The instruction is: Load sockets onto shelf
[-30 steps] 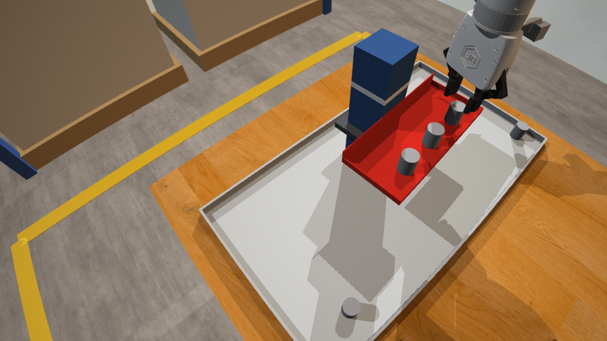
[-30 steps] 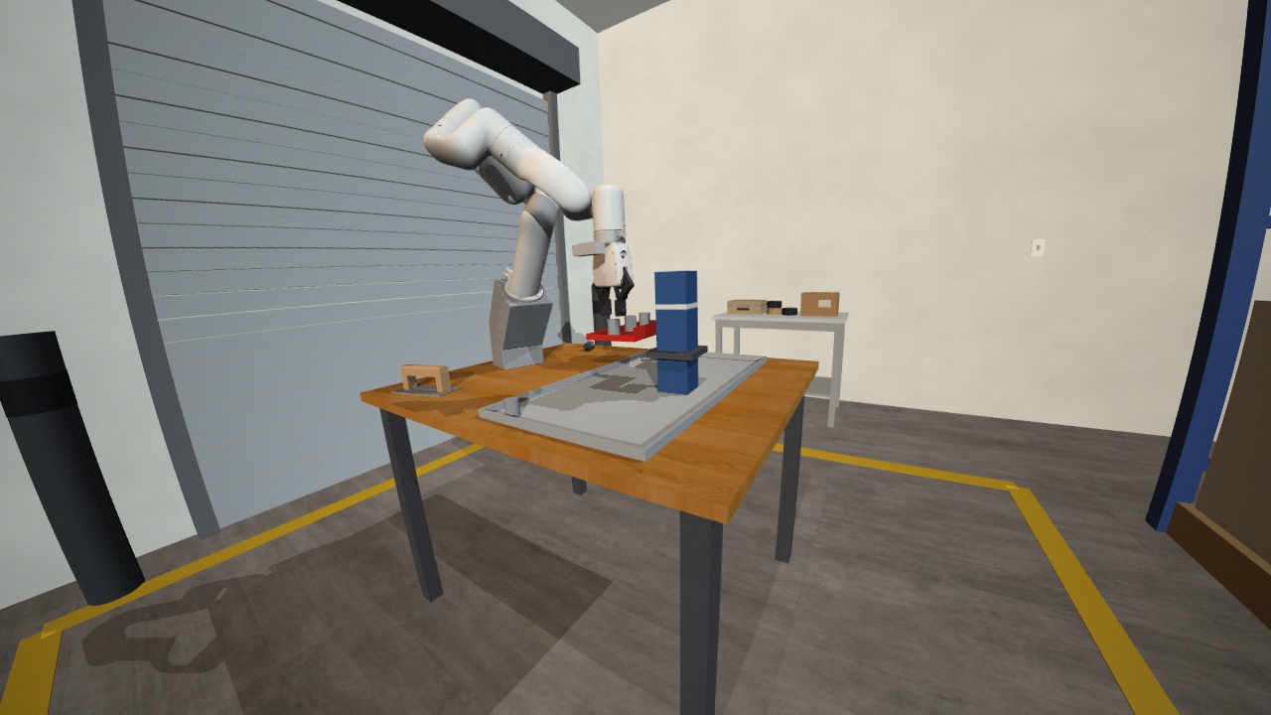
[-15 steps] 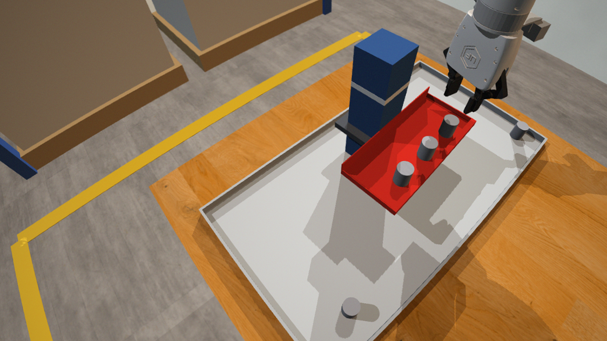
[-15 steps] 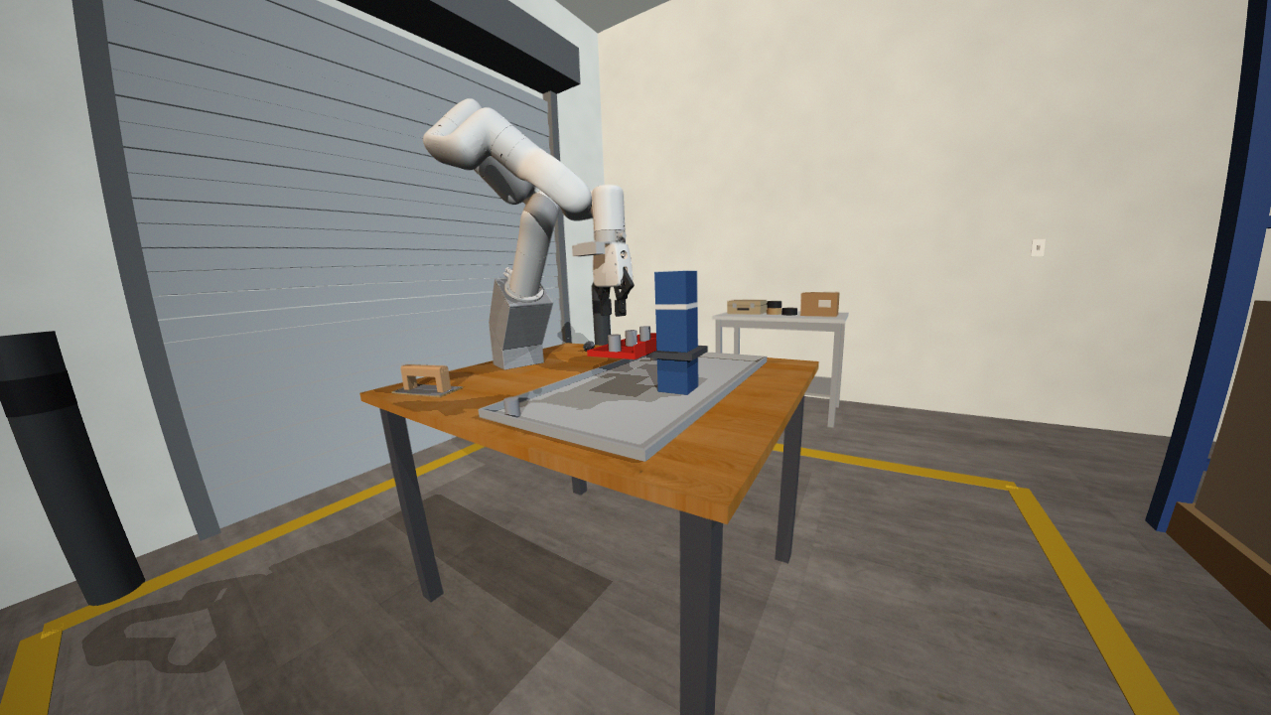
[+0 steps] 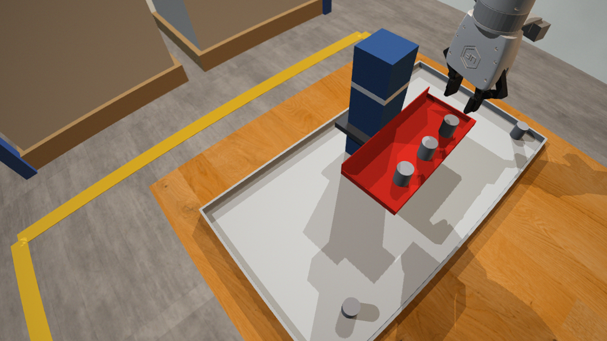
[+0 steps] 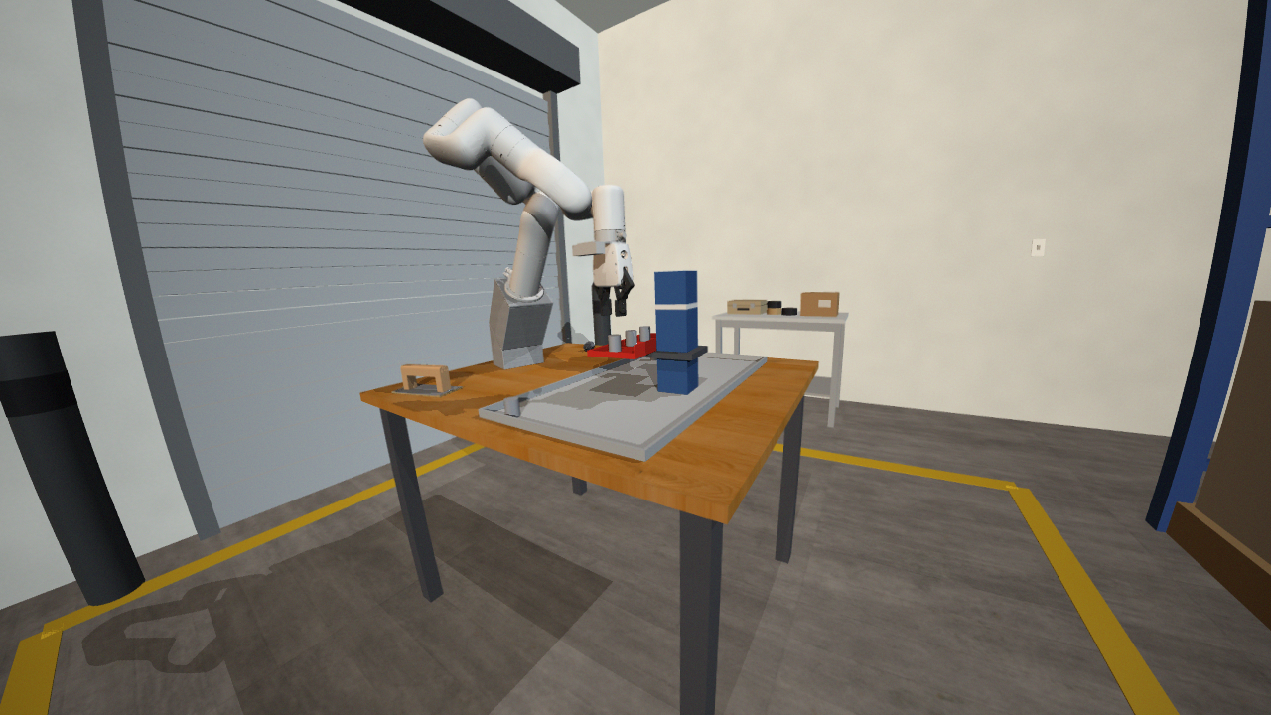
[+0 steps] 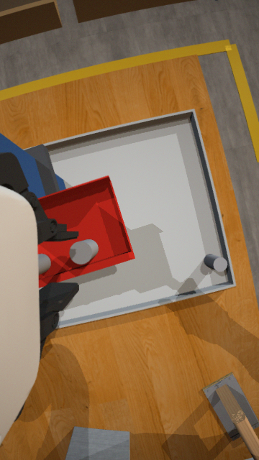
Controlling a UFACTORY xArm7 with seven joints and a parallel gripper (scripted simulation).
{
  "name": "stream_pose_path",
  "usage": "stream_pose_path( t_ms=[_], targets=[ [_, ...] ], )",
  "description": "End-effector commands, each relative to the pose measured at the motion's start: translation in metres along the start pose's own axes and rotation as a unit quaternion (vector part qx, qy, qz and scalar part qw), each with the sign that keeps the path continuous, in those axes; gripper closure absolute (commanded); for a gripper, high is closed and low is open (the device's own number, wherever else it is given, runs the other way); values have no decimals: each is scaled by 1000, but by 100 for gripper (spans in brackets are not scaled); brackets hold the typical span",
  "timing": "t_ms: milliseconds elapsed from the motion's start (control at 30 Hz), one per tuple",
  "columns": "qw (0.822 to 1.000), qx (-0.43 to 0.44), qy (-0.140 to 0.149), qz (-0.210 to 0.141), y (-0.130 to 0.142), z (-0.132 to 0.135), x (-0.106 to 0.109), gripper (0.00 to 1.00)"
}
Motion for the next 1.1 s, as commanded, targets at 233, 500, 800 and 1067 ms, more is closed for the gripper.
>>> stream_pose_path(
  t_ms=[233, 500, 800, 1067],
  targets=[
    [1000, 0, -1, 0, 0, -1, 1, 48],
    [1000, 0, -1, 0, 0, -1, 1, 48],
    [1000, 0, -1, 0, 0, -1, 12, 48],
    [1000, 0, -1, 0, 0, -1, 26, 48]
  ],
)
Point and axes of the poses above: the point where the finger pads meet when closed, its own x axis back along the fingers, its own z axis across the jaws, y = z × x, the point moved 1 cm from there along x, back along the fingers, and after that the axes turned 15 degrees about -x, right-handed, at the moved point
